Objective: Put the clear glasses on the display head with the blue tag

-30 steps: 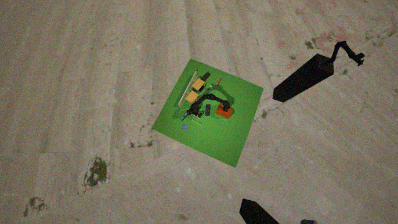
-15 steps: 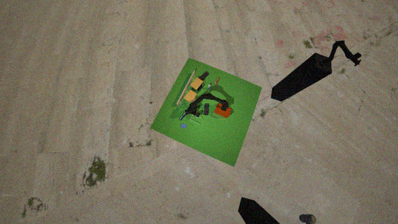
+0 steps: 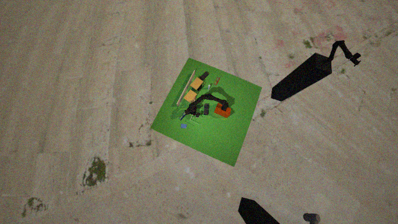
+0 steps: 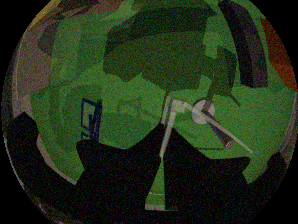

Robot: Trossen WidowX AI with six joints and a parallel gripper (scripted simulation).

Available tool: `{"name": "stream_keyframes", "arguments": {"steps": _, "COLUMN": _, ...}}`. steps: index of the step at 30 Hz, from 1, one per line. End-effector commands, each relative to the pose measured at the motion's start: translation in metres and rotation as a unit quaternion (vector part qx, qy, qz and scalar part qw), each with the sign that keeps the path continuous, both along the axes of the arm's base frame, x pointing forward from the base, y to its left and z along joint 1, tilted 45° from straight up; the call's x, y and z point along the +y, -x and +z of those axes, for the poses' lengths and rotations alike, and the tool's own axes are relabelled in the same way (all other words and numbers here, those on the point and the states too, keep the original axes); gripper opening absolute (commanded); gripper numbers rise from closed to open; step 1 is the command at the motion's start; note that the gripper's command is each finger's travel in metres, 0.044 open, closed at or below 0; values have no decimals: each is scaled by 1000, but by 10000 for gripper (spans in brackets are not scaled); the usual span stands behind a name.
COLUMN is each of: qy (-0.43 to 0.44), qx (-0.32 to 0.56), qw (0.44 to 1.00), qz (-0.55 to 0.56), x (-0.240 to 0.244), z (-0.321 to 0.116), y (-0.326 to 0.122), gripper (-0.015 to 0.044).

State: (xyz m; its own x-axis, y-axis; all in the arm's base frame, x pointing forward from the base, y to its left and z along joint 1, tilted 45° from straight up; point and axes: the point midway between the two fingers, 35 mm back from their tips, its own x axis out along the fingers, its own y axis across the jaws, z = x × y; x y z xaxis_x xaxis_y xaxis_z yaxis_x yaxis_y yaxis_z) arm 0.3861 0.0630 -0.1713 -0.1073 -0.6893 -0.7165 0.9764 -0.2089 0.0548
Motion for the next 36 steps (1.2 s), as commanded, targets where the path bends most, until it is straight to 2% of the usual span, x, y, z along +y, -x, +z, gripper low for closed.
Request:
{"name": "stream_keyframes", "arguments": {"steps": 1, "qy": -1, "qx": -4, "qw": 1000, "qz": -1, "x": 1, "z": -1, "y": -2, "gripper": 0}}
{"name": "stream_keyframes", "arguments": {"steps": 36, "qy": -1, "qx": -4, "qw": 1000, "qz": -1, "x": 8, "z": -8, "y": -8, "gripper": 0}}
